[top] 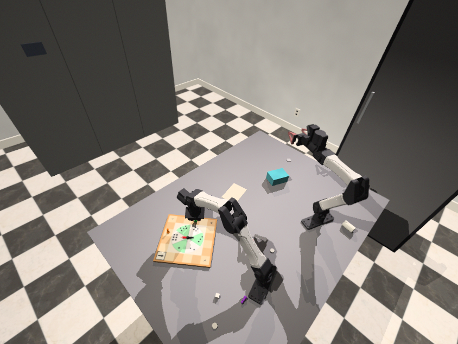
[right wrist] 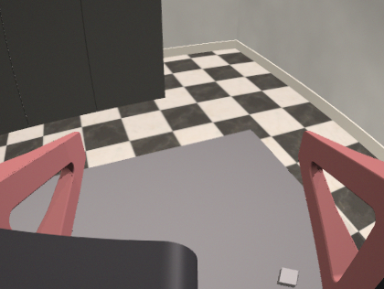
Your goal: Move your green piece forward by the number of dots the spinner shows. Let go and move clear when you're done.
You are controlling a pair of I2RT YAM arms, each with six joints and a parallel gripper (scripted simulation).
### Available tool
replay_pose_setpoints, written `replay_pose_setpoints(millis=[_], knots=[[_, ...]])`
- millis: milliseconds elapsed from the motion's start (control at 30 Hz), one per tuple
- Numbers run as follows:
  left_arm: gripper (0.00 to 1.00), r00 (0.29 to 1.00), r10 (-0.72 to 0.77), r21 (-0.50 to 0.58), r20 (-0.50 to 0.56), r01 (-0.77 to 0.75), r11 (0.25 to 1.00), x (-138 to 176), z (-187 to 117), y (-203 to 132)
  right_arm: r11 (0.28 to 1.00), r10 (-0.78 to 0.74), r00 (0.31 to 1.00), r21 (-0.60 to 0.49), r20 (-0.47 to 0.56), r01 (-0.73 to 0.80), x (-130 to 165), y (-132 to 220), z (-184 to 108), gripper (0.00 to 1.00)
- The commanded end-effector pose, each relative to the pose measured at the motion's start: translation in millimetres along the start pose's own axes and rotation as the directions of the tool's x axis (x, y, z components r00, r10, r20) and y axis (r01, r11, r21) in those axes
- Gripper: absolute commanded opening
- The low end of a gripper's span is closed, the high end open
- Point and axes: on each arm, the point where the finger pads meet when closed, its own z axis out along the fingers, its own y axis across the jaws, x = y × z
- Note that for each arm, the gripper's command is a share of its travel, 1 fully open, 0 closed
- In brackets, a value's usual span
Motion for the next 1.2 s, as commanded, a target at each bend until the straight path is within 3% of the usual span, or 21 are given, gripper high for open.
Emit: replay_pose_setpoints(millis=[0,200,233,267,433,467,567,633,900,967,1133,1167], knots=[[0.22,1.0,-0.004,-0.006,-0.002,0.004,1.0,3,-1,4,1.0,0.0,1.0,0.0,0.011,0.0,-4,0,-1,1.0],[0.22,1.0,-0.004,-0.006,-0.002,0.004,1.0,3,-1,4,1.0,0.0,1.0,0.0,0.011,0.0,-4,0,-1,1.0],[0.22,1.0,0.001,-0.032,0.02,0.0,0.999,-5,-23,8,1.0,0.0,1.0,0.0,0.011,0.0,-4,0,-1,1.0],[0.22,1.0,0.001,-0.031,0.02,0.0,1.0,-4,-26,6,1.0,0.0,1.0,0.0,0.011,0.0,-4,0,-1,1.0],[0.22,1.0,-0.005,-0.002,-0.005,0.005,1.0,2,-13,2,1.0,0.0,1.0,0.0,0.011,0.0,-4,0,-1,1.0],[0.22,1.0,-0.002,-0.019,0.009,0.002,1.0,-4,-40,2,1.0,0.0,1.0,0.0,0.011,0.0,-4,0,-1,1.0],[0.22,1.0,0.001,-0.032,0.022,0.0,0.999,-7,-34,7,1.0,0.0,1.0,0.0,0.011,0.0,-4,0,-1,1.0],[0.22,1.0,-0.01,0.026,-0.027,0.011,1.0,1,-29,-2,1.0,0.0,1.0,0.0,0.011,0.0,-4,0,-1,1.0],[0.22,0.999,-0.012,0.034,-0.032,0.013,0.999,-4,-61,-3,1.0,0.0,1.0,0.0,0.011,0.0,-4,0,-1,1.0],[0.22,1.0,-0.006,0.004,-0.006,0.006,1.0,-10,-56,5,1.0,0.0,1.0,0.0,0.011,0.0,-4,0,-1,1.0],[0.22,0.999,-0.013,0.044,-0.042,0.015,0.999,2,-44,-6,1.0,0.0,1.0,0.0,0.011,0.0,-4,0,-1,1.0],[0.22,1.0,0.0,-0.002,0.0,0.0,1.0,-10,-68,-2,1.0,0.0,1.0,0.0,0.011,0.0,-4,0,-1,1.0]])
